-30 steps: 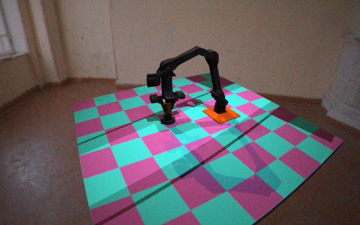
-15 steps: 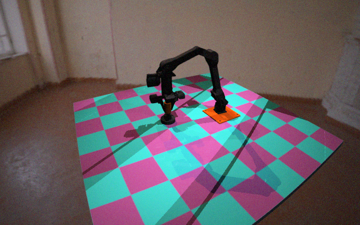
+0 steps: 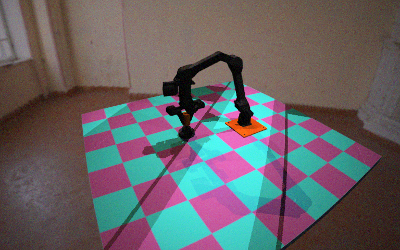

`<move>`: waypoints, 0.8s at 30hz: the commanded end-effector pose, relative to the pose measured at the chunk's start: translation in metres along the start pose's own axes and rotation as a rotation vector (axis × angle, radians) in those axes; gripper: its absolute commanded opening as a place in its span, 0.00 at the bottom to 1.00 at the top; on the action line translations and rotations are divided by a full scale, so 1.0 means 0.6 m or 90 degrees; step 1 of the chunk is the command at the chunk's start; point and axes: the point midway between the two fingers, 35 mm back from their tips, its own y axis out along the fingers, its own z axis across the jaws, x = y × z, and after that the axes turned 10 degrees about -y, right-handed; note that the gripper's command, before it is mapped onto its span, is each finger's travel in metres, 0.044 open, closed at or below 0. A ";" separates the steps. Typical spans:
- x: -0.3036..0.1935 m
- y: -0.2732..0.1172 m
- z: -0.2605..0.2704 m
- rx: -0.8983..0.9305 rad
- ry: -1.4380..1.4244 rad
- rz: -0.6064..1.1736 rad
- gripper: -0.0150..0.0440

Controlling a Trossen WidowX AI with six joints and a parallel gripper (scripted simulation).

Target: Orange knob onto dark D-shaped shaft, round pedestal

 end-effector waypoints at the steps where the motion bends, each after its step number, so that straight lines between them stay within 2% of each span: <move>1: 0.000 0.002 0.000 -0.002 -0.011 0.000 0.25; 24: -0.001 -0.002 -0.003 -0.002 -0.011 0.001 0.25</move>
